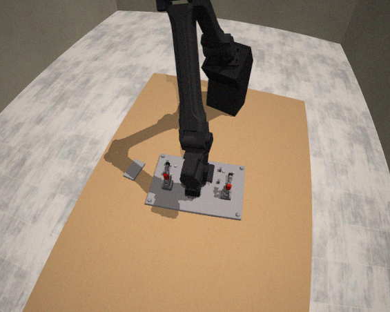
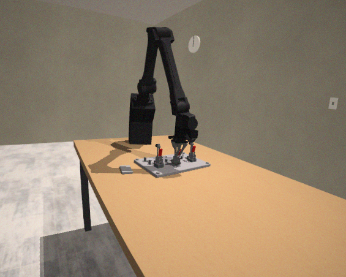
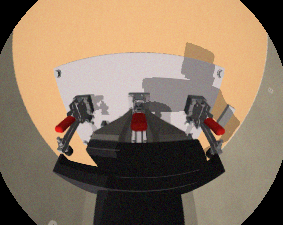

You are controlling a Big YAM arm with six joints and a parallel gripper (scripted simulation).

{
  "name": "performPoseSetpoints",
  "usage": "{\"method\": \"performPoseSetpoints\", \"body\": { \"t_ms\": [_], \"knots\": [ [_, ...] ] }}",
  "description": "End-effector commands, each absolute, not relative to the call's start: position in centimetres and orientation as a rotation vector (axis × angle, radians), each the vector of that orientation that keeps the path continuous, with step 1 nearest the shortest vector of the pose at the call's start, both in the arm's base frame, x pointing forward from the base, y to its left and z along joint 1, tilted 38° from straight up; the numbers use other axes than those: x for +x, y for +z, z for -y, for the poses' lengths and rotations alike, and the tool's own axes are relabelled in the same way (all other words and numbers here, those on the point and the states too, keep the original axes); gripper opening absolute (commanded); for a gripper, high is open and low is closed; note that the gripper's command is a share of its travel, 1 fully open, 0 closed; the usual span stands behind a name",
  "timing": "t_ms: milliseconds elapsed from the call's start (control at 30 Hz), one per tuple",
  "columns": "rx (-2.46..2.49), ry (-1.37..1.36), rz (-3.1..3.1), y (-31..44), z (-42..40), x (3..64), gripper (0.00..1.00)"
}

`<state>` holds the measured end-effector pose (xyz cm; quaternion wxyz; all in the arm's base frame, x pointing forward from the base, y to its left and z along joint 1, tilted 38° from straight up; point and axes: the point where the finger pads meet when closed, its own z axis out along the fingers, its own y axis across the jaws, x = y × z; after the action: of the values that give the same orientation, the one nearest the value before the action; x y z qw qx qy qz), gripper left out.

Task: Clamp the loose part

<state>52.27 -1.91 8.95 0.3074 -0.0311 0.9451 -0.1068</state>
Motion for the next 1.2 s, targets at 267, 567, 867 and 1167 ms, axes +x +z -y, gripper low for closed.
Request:
{"method": "performPoseSetpoints", "body": {
  "t_ms": [267,567,867,1167],
  "knots": [
    [-0.073,-0.283,-2.478,9.29,2.45,52.30,0.00],
    [-0.073,-0.283,-2.478,9.29,2.45,52.30,0.00],
    [-0.074,-0.284,-2.479,9.24,2.41,52.29,0.45],
    [-0.078,-0.282,-2.479,9.24,2.21,52.30,0.45]
  ]
}}
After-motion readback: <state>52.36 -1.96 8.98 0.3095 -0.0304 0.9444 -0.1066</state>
